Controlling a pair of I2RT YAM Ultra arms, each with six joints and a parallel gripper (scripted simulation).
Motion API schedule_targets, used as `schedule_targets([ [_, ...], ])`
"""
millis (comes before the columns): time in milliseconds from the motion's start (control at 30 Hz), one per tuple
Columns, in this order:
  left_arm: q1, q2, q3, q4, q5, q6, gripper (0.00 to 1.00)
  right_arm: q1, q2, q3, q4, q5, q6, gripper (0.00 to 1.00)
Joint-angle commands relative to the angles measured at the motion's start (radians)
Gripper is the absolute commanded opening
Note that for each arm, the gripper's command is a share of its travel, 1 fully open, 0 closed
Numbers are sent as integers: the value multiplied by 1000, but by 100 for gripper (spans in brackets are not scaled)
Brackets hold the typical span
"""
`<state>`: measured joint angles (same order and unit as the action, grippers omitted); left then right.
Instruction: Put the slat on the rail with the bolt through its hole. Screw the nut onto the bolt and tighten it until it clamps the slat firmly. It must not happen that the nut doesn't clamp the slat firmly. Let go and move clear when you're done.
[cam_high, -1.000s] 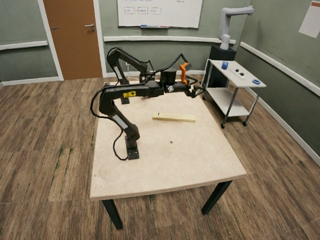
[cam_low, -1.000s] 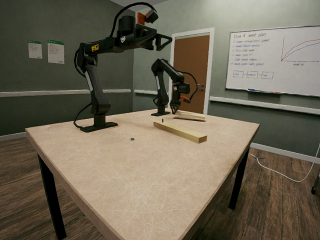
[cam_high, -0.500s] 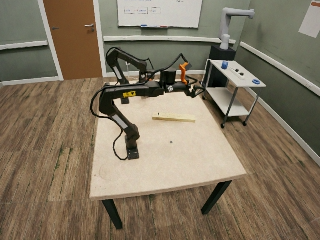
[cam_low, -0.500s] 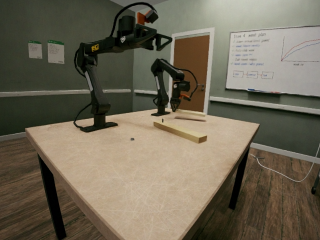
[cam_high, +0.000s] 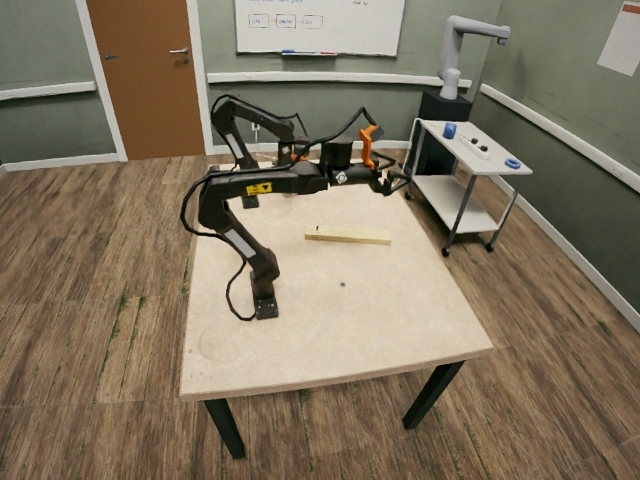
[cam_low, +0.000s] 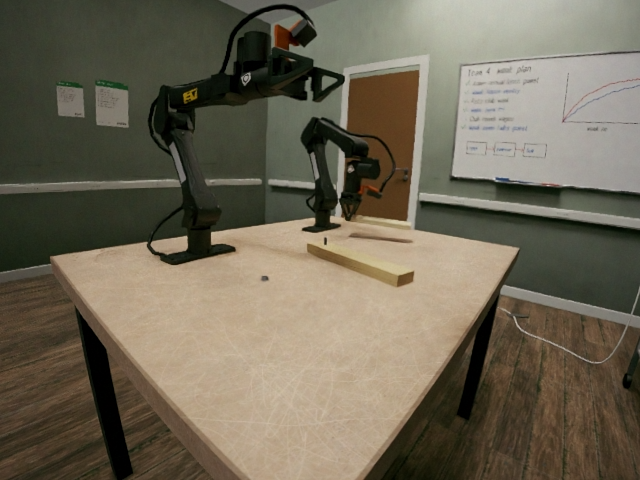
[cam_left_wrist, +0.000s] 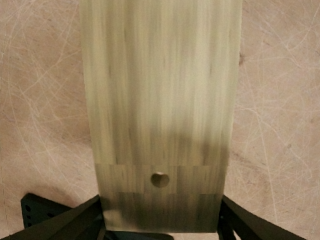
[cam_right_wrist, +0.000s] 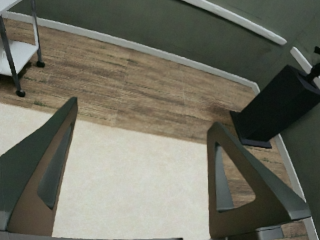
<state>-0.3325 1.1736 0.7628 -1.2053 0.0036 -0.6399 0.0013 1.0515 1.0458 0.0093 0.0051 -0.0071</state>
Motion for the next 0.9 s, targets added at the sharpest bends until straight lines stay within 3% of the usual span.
schedule_targets([
  [0,7,-30,42,2,-4,6,72,-1,-7,6,-4,-5,7,100],
  [400,2,-19,31,2,-4,2,72,-1,-7,6,-4,-5,7,100],
  [867,-139,138,200,2,-2,-13,72,-1,-7,6,-4,-5,7,100],
])
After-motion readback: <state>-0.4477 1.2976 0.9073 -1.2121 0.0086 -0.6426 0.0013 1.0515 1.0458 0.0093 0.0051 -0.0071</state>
